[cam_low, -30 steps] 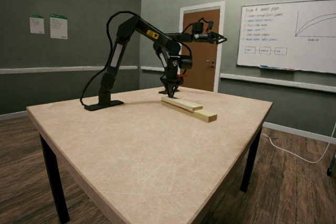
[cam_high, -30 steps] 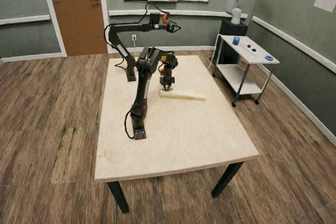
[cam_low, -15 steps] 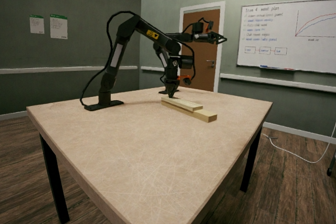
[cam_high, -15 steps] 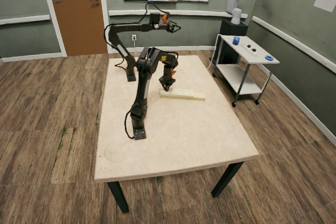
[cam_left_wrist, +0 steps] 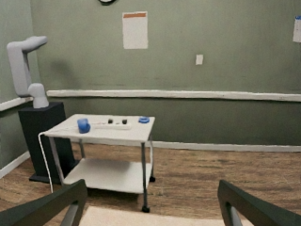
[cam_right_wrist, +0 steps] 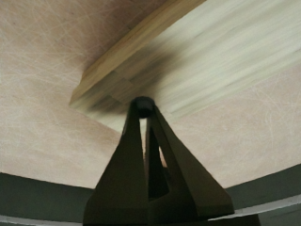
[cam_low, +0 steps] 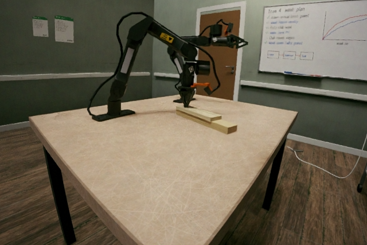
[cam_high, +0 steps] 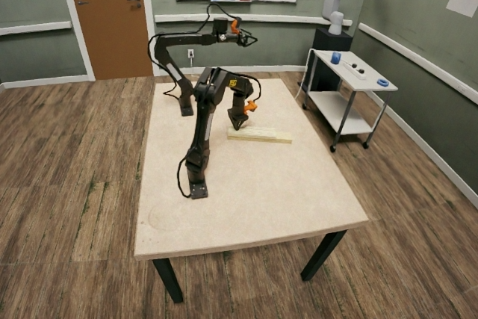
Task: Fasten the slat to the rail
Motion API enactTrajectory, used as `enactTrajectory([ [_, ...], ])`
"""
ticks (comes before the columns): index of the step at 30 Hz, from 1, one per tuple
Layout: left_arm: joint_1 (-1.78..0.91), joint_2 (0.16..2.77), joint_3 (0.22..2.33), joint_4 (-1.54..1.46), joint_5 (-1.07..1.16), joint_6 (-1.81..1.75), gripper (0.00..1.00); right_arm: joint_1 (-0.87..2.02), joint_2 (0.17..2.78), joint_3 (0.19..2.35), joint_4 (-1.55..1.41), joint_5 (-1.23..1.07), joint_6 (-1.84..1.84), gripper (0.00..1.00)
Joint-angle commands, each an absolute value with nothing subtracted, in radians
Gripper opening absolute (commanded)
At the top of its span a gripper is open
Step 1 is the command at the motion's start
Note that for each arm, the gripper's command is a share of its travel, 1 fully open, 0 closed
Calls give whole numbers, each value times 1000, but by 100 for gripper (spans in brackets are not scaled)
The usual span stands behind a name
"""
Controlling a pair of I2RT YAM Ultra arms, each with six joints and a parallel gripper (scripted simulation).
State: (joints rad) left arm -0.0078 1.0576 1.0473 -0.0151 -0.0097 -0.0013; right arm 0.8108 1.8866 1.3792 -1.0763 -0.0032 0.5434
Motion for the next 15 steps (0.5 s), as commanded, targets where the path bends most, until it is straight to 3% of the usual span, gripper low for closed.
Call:
enactTrajectory([
  [1, -8, 1055, 1053, -10, -10, -1, 100, 798, 1862, 1360, -1061, -6, 689, 11],
  [15, -8, 1055, 1053, -10, -10, -1, 100, 798, 1859, 1356, -1056, -8, 1245, 11],
])
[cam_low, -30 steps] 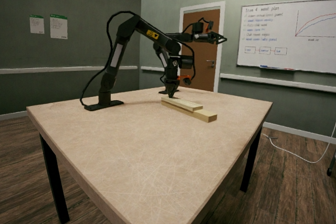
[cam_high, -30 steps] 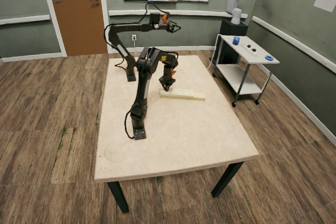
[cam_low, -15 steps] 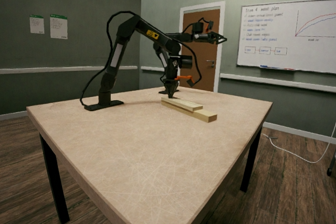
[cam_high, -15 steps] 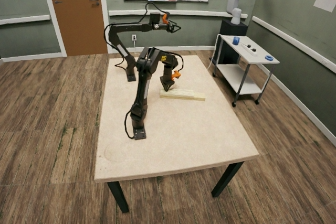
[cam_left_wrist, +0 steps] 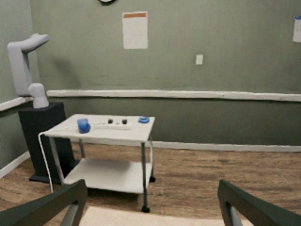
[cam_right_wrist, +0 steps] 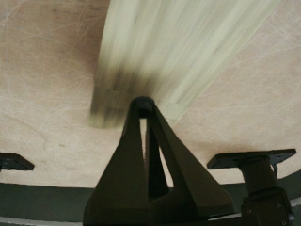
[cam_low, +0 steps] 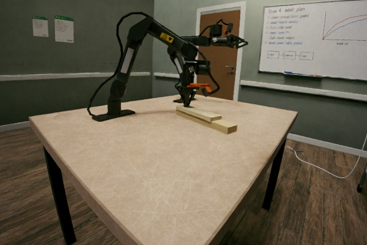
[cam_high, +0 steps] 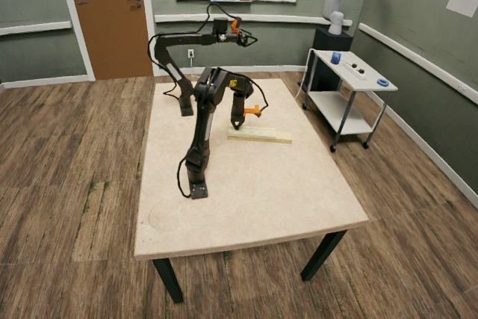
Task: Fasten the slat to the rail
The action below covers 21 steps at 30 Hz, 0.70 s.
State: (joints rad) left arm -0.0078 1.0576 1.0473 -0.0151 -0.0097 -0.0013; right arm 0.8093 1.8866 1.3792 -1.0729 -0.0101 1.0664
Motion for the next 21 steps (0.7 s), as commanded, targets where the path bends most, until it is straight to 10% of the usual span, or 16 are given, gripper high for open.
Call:
enactTrajectory([
  [1, -8, 1055, 1053, -10, -10, -1, 100, 797, 1859, 1355, -1056, -9, 1284, 11],
  [21, -8, 1055, 1053, -10, -10, -1, 100, 800, 1853, 1348, -1047, -6, 1906, 11],
])
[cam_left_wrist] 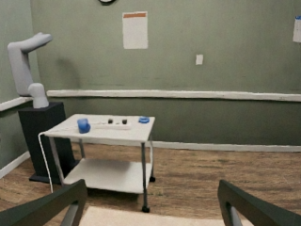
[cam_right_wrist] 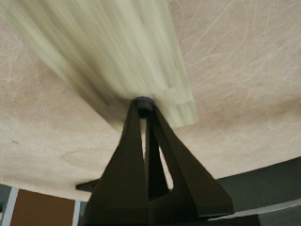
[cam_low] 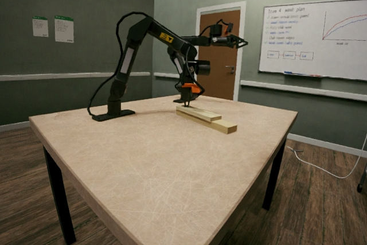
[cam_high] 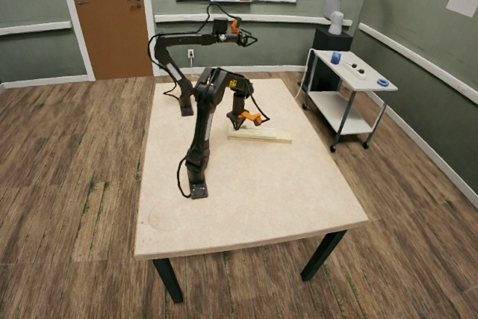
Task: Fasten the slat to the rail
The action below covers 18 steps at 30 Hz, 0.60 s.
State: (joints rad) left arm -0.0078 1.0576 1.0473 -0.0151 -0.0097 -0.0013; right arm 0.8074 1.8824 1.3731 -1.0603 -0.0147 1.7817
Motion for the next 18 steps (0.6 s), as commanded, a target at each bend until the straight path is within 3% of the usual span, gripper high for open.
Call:
enactTrajectory([
  [1, -8, 1055, 1053, -10, -10, -1, 100, 801, 1852, 1347, -1047, -5, 1915, 11],
  [18, -8, 1055, 1053, -10, -10, -1, 100, 803, 1850, 1344, -1056, 0, 1924, 11],
])
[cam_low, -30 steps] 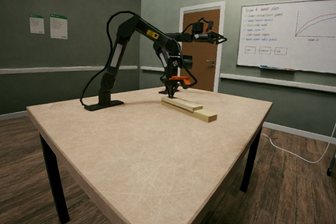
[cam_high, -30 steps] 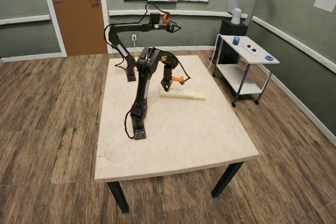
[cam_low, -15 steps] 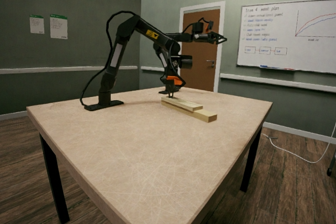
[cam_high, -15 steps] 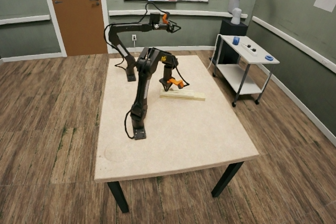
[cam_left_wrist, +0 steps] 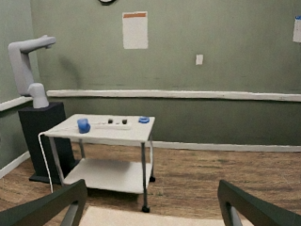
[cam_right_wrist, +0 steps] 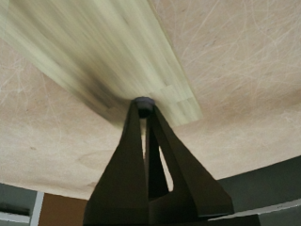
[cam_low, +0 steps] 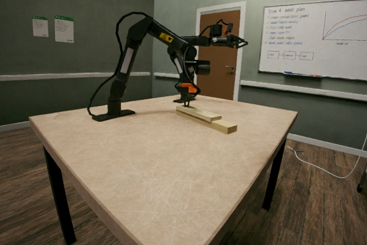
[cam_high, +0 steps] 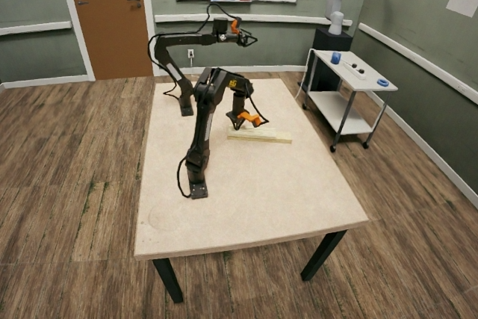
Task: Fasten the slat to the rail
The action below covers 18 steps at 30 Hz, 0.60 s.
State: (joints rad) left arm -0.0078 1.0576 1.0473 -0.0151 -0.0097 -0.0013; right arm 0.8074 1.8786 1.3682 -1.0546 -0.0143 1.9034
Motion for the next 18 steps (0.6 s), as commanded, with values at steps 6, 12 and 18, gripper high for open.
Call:
enactTrajectory([
  [6, -8, 1055, 1053, -10, -10, -1, 100, 806, 1859, 1355, -1056, 0, 1917, 11],
  [12, -8, 1055, 1053, -10, -10, -1, 100, 806, 1859, 1355, -1056, 0, 1917, 11],
  [18, -8, 1055, 1053, -10, -10, -1, 100, 807, 1873, 1372, -1054, -14, 1905, 22],
])
